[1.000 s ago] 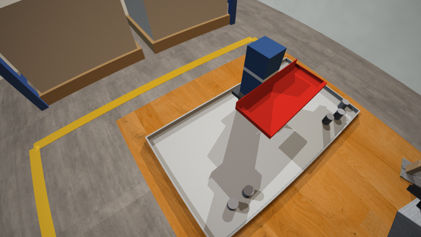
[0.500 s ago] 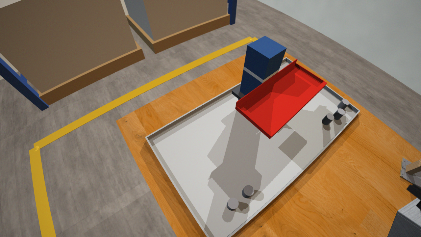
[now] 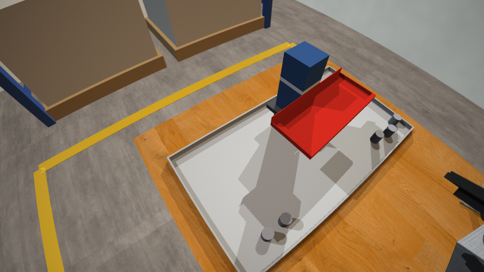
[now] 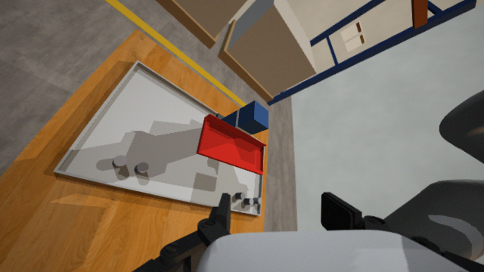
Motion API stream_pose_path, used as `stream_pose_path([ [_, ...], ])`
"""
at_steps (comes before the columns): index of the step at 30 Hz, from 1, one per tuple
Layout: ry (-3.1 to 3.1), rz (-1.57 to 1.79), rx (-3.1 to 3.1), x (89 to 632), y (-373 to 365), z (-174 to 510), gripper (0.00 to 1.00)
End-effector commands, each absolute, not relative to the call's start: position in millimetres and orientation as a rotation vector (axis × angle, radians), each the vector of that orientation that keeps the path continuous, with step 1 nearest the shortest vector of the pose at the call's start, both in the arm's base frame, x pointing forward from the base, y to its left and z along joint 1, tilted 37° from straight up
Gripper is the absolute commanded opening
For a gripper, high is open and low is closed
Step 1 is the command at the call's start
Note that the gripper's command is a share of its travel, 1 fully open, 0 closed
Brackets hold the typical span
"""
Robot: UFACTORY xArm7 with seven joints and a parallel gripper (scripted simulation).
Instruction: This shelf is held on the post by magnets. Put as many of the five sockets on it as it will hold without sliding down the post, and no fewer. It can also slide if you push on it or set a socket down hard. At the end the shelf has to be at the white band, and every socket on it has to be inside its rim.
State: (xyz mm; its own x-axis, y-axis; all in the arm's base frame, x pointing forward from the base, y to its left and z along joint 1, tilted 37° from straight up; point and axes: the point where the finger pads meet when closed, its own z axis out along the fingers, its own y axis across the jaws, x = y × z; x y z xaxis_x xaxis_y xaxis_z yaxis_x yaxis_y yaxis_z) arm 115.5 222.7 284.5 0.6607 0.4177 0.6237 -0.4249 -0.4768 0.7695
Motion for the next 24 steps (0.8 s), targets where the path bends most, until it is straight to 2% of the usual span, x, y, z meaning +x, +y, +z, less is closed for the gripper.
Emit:
stream_pose_path([
  [1,-0.189,1.046,1.886,139.0,195.2,309.4,1.00],
  [9,-0.478,1.100,1.963,166.3,144.1,334.6,1.00],
  [13,-0.747,1.128,2.015,182.6,93.4,345.3,1.00],
  [24,-1.242,1.130,2.075,194.6,7.7,332.5,1.00],
])
